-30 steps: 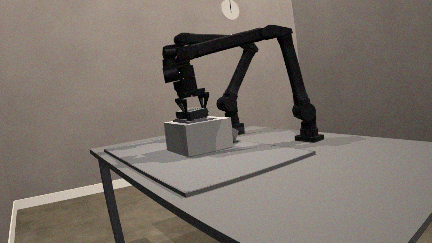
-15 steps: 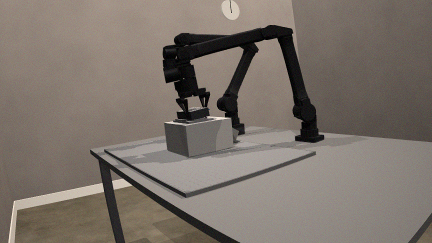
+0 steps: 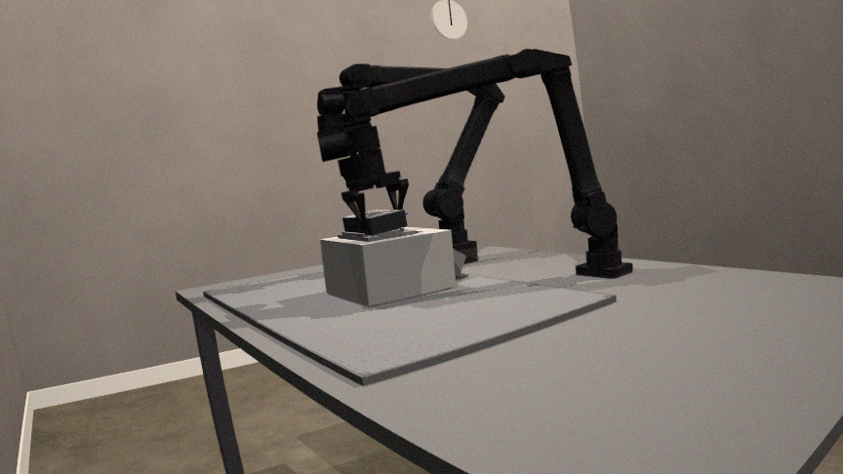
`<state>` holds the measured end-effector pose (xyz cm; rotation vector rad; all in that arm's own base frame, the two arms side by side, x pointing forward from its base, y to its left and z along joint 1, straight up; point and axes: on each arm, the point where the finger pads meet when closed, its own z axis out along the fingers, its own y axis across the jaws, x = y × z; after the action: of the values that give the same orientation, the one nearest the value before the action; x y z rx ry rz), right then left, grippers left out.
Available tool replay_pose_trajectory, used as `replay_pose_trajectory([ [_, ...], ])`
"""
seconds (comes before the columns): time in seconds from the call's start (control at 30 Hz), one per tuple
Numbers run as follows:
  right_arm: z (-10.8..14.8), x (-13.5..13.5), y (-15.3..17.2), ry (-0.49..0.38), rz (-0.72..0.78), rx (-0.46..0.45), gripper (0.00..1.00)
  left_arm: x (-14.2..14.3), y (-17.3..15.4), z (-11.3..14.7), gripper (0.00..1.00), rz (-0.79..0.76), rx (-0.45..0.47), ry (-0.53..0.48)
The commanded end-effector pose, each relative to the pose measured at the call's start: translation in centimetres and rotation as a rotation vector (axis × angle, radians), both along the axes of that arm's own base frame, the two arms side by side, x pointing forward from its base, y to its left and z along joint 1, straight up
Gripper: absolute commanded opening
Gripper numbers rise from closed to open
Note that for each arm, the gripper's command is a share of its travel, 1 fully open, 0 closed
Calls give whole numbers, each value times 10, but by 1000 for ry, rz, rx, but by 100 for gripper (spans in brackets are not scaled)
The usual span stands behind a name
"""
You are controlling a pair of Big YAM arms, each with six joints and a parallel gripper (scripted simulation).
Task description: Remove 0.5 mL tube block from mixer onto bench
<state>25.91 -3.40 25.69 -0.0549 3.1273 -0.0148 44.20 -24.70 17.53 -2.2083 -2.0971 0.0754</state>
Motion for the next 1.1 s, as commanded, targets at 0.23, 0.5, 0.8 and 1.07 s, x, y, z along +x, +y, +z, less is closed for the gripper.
replay_pose_trajectory([
  [0.23, 10, 9, -3, -43, -3, -3, 0, 14, -21, 60, 0, -26, -68, -102],
  [0.5, 2, 4, -2, -22, -3, -1, 0, 23, -16, 65, 0, -7, -87, -126],
  [0.8, 7, 6, -2, -32, -2, -2, 0, 26, -16, 74, 0, -6, -91, -153],
  [1.07, 16, 11, -3, -55, -1, -6, 0, 22, -23, 64, 0, -22, -84, -136],
])
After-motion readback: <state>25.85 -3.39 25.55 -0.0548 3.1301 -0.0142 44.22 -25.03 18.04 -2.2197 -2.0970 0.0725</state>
